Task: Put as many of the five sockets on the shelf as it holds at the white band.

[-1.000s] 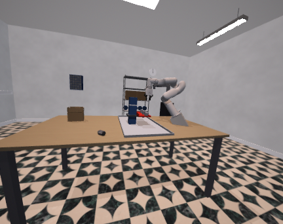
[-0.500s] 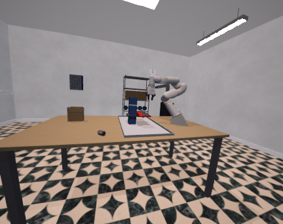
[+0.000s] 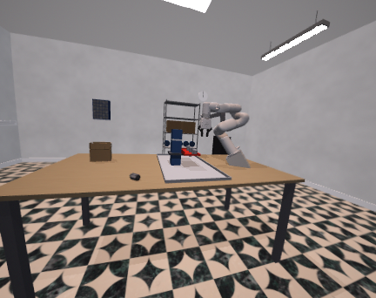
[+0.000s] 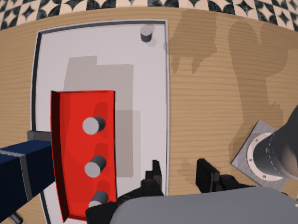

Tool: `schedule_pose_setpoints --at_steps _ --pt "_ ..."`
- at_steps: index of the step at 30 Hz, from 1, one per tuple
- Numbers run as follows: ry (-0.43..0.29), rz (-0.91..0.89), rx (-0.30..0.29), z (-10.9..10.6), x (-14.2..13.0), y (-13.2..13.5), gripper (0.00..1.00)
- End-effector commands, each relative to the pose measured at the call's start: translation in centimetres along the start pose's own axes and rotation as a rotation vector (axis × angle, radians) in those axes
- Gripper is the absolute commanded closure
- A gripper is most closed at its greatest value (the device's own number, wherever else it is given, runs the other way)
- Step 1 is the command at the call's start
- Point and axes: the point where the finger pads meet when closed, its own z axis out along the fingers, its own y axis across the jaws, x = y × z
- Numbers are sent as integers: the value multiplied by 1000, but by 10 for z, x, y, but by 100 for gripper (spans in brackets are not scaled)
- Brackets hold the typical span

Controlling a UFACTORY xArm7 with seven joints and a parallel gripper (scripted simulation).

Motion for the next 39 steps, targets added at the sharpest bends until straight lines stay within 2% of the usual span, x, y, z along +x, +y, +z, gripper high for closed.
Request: schedule_pose_setpoints --at_steps 1,9,11,13,15,16,17,18,19,20,22,24,39 --pt "2 2 4 -1 -4 -1 53" --pt "4 1 4 0 -4 -5 53" --pt "11 -3 4 8 -5 -25 53" --pt "16 -6 4 26 -6 -57 53" --pt "16 -6 4 26 -6 -57 53" --pt "14 -6 4 37 -6 -74 53" --pt "14 -6 4 37 -6 -74 53" --pt "11 -4 4 48 -5 -87 53" --pt "11 -4 4 48 -5 -87 53" --pt "7 -1 4 57 -4 -98 53" --pt "7 -1 4 57 -4 -98 53" --pt "3 2 4 66 -3 -107 53" --pt "2 2 4 69 -3 -107 53"
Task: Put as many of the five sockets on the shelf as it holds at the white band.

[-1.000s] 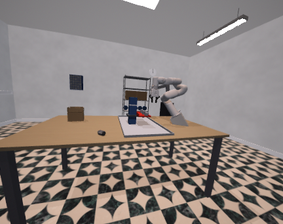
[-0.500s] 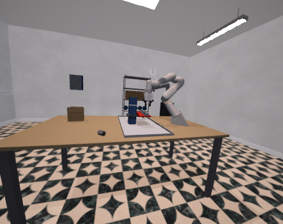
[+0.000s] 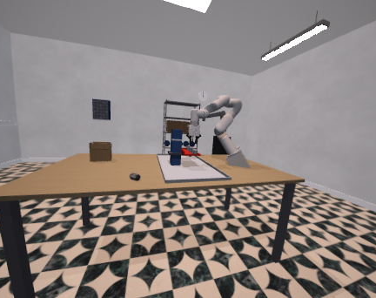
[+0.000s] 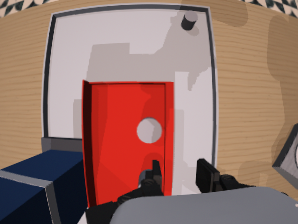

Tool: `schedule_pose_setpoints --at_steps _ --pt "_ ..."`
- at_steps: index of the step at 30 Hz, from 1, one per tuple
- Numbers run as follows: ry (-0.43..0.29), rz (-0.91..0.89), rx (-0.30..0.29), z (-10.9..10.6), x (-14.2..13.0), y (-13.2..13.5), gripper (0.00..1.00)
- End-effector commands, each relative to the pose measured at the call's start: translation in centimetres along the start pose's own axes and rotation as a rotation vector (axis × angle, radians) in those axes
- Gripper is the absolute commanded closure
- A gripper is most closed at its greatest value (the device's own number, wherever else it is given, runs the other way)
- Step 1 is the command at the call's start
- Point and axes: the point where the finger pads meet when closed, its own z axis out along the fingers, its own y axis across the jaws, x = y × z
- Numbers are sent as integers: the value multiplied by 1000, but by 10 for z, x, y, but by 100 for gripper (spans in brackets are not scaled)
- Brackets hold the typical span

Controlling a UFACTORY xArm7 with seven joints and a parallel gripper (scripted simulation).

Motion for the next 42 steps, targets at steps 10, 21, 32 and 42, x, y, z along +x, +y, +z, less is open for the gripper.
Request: schedule_pose_setpoints --at_steps 10,21,32,42 --pt "0 0 2 26 0 -2 53" --pt "0 0 2 28 0 -2 53" --pt "0 0 2 53 0 -3 53" --pt "0 0 2 57 0 -3 53"
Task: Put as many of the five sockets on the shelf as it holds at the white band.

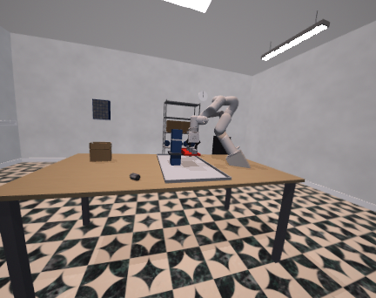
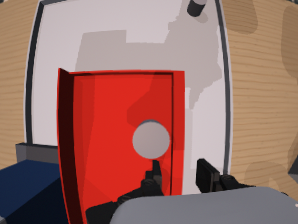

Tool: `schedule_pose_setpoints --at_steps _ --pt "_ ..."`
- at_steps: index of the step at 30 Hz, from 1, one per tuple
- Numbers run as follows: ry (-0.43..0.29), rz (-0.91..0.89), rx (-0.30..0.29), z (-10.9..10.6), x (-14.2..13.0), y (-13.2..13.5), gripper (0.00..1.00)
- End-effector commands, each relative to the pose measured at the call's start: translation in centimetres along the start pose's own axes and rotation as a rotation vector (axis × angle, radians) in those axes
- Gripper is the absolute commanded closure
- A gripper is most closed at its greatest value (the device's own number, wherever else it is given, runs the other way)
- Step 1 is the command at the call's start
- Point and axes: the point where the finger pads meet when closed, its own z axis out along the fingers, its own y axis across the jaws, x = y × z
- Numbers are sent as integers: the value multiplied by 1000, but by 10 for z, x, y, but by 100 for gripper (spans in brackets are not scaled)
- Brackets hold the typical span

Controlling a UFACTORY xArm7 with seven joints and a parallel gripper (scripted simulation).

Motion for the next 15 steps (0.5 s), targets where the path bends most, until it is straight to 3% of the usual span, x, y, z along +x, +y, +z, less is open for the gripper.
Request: schedule_pose_setpoints --at_steps 1,14,15 --pt "0 0 4 -1 0 -2 53" --pt "0 0 4 5 0 -2 53" --pt "0 0 4 5 0 -2 100"
